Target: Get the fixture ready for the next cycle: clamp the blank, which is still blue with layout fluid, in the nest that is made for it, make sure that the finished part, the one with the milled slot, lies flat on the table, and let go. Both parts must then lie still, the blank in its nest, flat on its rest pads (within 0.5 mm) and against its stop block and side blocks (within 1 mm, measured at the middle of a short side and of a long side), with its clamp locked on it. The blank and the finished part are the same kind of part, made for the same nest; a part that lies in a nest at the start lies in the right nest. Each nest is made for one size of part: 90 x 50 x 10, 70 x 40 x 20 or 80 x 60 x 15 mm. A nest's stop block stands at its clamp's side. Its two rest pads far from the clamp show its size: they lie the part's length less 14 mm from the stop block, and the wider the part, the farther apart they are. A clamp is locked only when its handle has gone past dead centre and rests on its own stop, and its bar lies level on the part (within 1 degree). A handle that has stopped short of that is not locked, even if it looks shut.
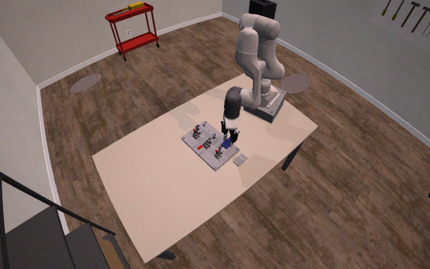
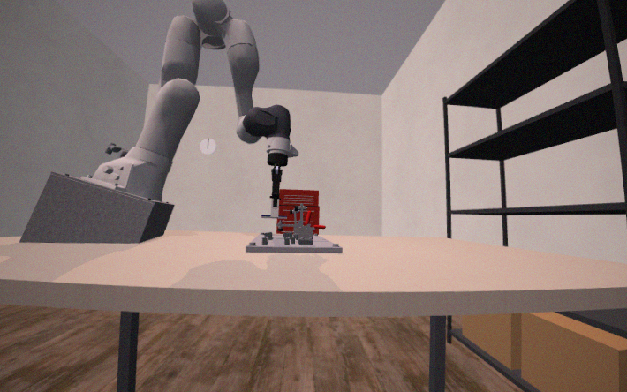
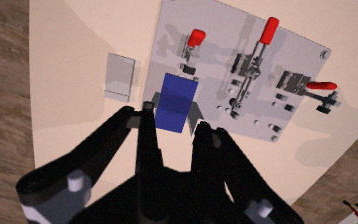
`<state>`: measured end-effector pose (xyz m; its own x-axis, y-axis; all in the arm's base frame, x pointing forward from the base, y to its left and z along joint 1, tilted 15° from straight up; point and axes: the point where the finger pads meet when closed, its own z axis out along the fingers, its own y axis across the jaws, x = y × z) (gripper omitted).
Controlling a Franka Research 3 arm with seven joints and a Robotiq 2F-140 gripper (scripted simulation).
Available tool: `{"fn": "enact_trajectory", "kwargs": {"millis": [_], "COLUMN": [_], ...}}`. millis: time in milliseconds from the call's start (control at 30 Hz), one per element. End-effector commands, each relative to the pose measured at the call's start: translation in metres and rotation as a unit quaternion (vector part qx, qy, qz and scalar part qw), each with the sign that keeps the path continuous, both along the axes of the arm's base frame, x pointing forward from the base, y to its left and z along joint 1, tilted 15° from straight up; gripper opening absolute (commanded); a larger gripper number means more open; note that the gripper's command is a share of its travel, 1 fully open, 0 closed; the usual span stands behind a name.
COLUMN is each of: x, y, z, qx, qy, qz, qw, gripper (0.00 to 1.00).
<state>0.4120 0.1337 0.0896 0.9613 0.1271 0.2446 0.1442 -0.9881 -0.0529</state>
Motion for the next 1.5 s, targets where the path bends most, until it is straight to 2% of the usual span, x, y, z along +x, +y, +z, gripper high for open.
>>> {"fn": "enact_trajectory", "kwargs": {"millis": [0,533,1467], "x": [0.002,0.009,0.009], "y": [0.001,0.003,0.003], "z": [-0.002,-0.025,-0.026], "qx": [0.001,0.001,0.001], "qy": [-0.002,-0.002,-0.002], "qz": [0.002,0.002,0.004], "qw": [1.0,1.0,1.0], "gripper": [0.0,0.0,0.0]}}
